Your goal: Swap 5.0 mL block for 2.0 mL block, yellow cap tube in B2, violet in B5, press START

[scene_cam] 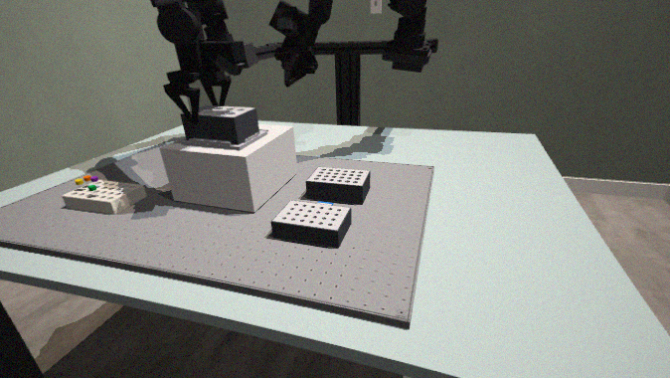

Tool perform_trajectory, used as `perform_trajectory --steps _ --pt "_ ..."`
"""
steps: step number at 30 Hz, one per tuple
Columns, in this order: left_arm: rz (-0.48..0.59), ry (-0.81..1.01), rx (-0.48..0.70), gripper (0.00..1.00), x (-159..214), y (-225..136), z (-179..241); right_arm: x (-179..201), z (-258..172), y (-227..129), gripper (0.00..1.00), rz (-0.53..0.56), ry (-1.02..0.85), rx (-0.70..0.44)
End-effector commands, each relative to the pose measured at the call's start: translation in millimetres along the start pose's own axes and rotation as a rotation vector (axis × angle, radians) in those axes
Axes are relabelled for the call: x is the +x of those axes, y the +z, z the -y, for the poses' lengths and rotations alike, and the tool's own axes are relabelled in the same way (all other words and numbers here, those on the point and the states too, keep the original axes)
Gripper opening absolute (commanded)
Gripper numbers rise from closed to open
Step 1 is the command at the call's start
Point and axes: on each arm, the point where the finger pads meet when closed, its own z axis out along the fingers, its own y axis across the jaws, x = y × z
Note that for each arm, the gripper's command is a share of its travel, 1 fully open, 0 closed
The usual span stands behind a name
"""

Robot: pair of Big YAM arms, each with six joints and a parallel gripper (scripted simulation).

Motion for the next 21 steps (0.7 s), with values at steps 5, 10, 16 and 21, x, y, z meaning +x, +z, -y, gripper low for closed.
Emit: perform_trajectory --steps 5,10,16,21 --pt "0.030 -0.053 0.009 0.00 -35 17 18 -2 21 -25 0.00 0.035 0.010 0.057" --pt "0.026 -0.032 0.008 0.00 -32 17 16 -2 21 -25 0.00 0.035 0.010 0.057" --pt "0.032 -0.044 0.003 0.00 -42 27 16 -2 21 -25 0.00 0.035 0.010 0.057" --pt "0.042 -0.053 0.016 0.00 -50 34 27 -2 21 -25 0.00 0.035 0.010 0.057"
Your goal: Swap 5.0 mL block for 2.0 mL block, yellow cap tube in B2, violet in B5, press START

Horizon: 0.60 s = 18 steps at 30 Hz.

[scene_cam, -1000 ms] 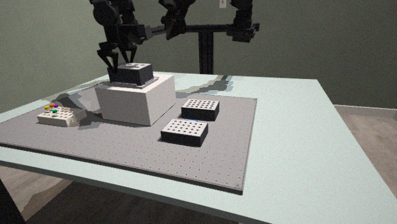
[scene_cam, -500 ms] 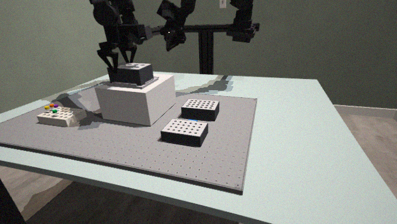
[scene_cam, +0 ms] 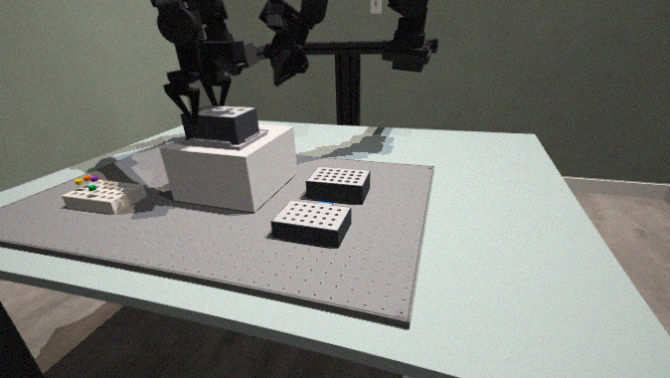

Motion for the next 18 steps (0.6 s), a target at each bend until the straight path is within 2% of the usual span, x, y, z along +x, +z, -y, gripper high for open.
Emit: perform_trajectory --steps 1,9,18 --pt "0.029 -0.021 0.025 0.00 -19 8 21 -2 21 -25 0.00 0.035 0.010 0.057" --pt "0.003 0.010 -0.006 0.00 -6 21 10 -2 21 -25 0.00 0.035 0.010 0.057" --pt "0.032 -0.026 0.023 0.00 -29 30 31 -2 21 -25 0.00 0.035 0.010 0.057"
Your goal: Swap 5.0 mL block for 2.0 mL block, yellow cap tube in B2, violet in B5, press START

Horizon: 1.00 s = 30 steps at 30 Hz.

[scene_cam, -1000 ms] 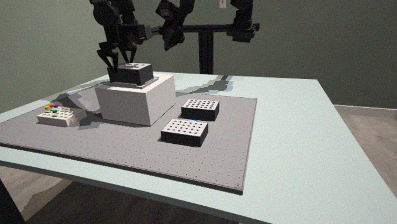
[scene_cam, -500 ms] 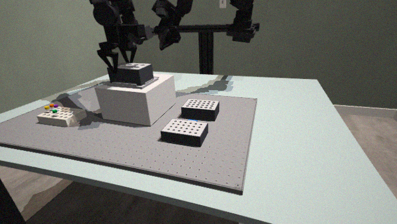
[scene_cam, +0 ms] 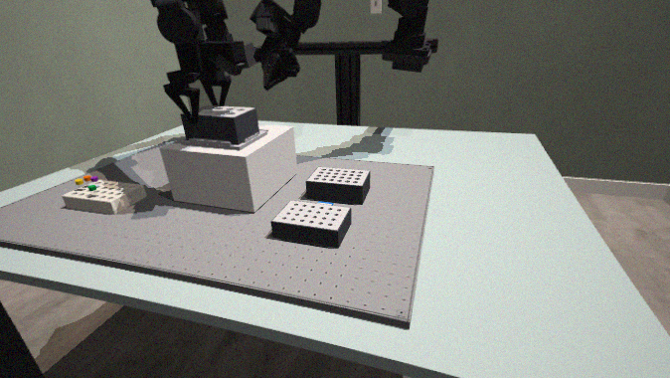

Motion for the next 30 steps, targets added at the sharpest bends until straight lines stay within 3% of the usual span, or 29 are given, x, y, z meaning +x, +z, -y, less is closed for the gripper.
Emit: perform_trajectory --steps 1,7,15,24,30 --pt "0.028 -0.029 0.010 0.00 -20 11 13 -2 21 -25 0.00 0.035 0.010 0.057" --pt "0.003 -0.003 -0.012 0.00 -7 18 4 -2 21 -25 0.00 0.035 0.010 0.057" --pt "0.033 -0.034 0.013 0.00 -29 28 23 -2 21 -25 0.00 0.035 0.010 0.057" --pt "0.005 -0.009 -0.012 0.00 -17 40 14 -2 21 -25 0.00 0.035 0.010 0.057" --pt "0.024 -0.022 0.005 0.00 -30 47 28 -2 21 -25 0.00 0.035 0.010 0.057"
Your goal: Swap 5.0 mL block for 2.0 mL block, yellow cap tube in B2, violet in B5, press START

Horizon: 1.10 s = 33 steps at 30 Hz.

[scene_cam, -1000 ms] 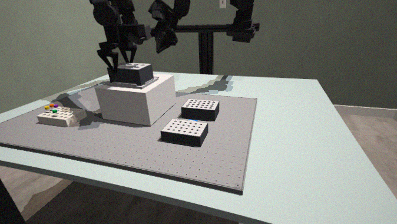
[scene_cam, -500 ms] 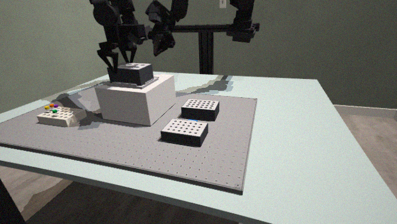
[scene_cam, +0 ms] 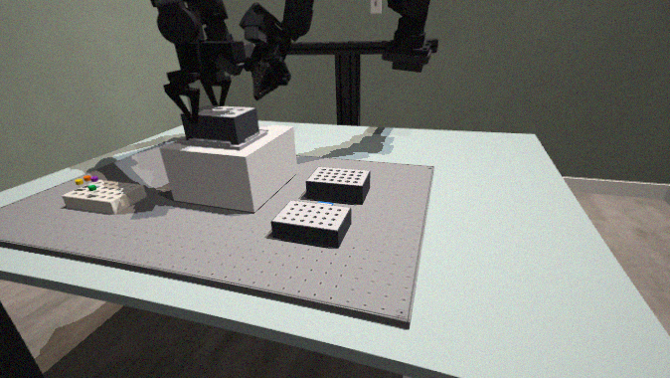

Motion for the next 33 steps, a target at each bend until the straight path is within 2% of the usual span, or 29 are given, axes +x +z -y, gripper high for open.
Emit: perform_trajectory --steps 1,7,11,20,33 --pt "0.044 -0.036 0.028 0.00 -28 8 22 -2 21 -25 0.00 0.035 0.010 0.057" --pt "0.044 -0.039 0.022 0.00 -30 16 22 -2 21 -25 0.00 0.035 0.010 0.057" --pt "0.018 -0.017 0.004 0.00 -18 22 15 -2 21 -25 0.00 0.035 0.010 0.057" --pt "0.035 -0.024 0.021 0.00 -38 31 32 -2 21 -25 0.00 0.035 0.010 0.057" --pt "0.016 -0.012 0.002 0.00 -10 41 15 -2 21 -25 0.00 0.035 0.010 0.057"
